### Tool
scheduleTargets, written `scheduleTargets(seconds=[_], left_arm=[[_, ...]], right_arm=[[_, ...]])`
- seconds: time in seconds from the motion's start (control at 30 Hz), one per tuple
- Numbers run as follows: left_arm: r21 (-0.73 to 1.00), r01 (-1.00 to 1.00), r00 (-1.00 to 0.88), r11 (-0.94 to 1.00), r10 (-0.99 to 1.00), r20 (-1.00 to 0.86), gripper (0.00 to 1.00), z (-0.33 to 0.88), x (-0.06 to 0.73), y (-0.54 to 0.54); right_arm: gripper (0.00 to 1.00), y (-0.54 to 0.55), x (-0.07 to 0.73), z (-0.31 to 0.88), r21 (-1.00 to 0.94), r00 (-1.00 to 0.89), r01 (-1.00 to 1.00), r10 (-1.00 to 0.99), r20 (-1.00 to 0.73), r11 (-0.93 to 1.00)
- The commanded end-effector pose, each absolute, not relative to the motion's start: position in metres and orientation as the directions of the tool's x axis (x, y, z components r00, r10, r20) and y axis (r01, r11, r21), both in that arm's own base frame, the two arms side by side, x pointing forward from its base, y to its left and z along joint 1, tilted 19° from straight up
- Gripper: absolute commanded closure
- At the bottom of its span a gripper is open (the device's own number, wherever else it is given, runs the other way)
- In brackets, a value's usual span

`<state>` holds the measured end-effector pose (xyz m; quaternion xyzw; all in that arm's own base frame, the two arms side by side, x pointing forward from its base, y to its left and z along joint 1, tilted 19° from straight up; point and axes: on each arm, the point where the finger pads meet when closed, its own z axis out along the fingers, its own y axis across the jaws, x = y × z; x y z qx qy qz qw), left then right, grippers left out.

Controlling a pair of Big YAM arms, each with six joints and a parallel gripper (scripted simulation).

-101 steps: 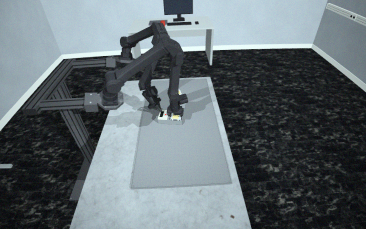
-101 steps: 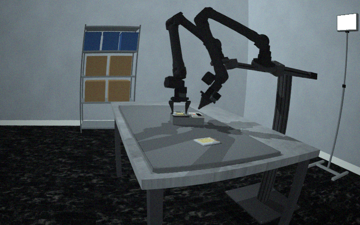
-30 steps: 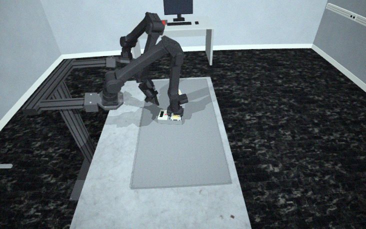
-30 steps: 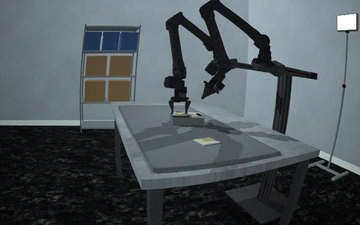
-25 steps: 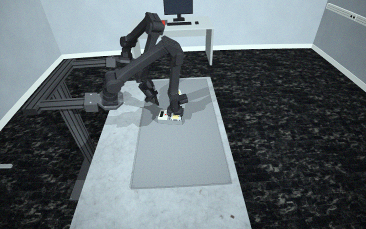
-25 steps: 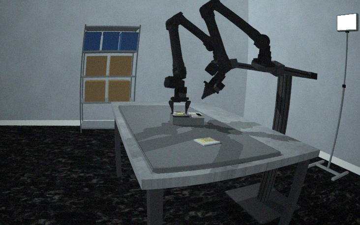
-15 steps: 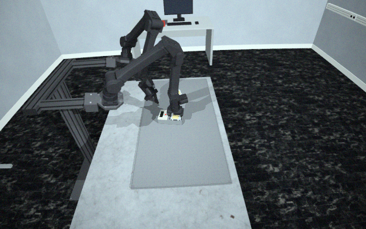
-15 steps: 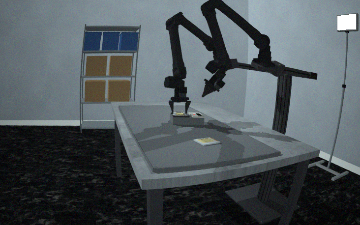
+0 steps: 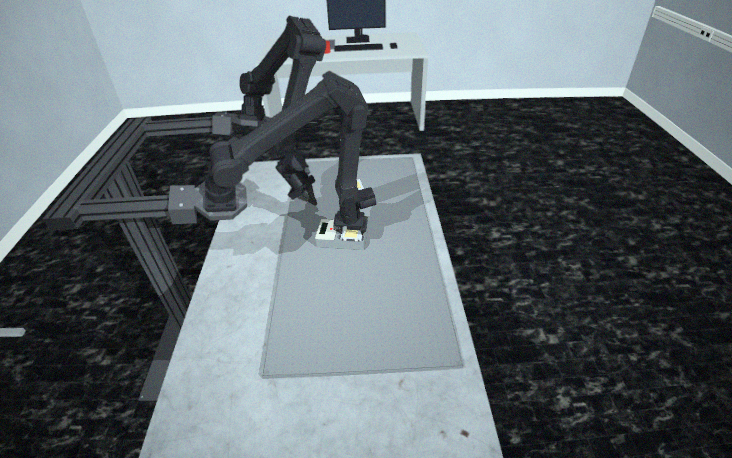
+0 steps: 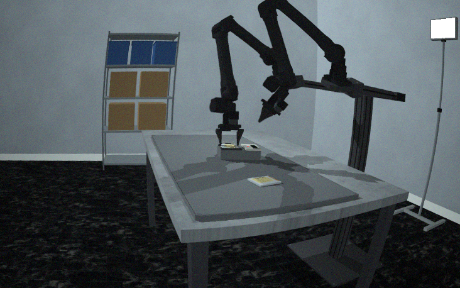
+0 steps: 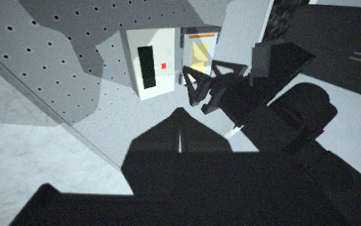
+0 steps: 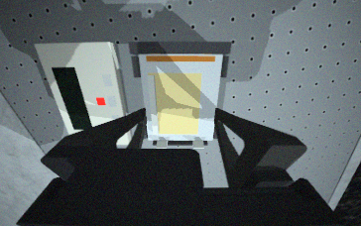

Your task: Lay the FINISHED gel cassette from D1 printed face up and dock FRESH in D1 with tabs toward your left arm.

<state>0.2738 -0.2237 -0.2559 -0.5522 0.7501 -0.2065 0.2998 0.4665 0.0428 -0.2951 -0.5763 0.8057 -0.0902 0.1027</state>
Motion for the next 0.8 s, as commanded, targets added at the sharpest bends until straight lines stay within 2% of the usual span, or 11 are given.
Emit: scheduleTargets(seconds=[0.0, 0.77], left_arm=[[-0.656, -0.699, -0.2, 0.286, -0.958, -0.205, 1.0, -0.239, 0.273, -0.237], [-0.656, -0.704, -0.182, 0.272, -0.962, -0.203, 1.0, -0.224, 0.27, -0.242]], right_arm=[[1.0, 0.045, 0.47, -0.292, -0.269, -0.309, -0.91, -0.949, -0.071, 0.316], [1.0, 0.045, 0.47, -0.292, -0.269, -0.309, -0.91, -0.949, -0.071, 0.316]])
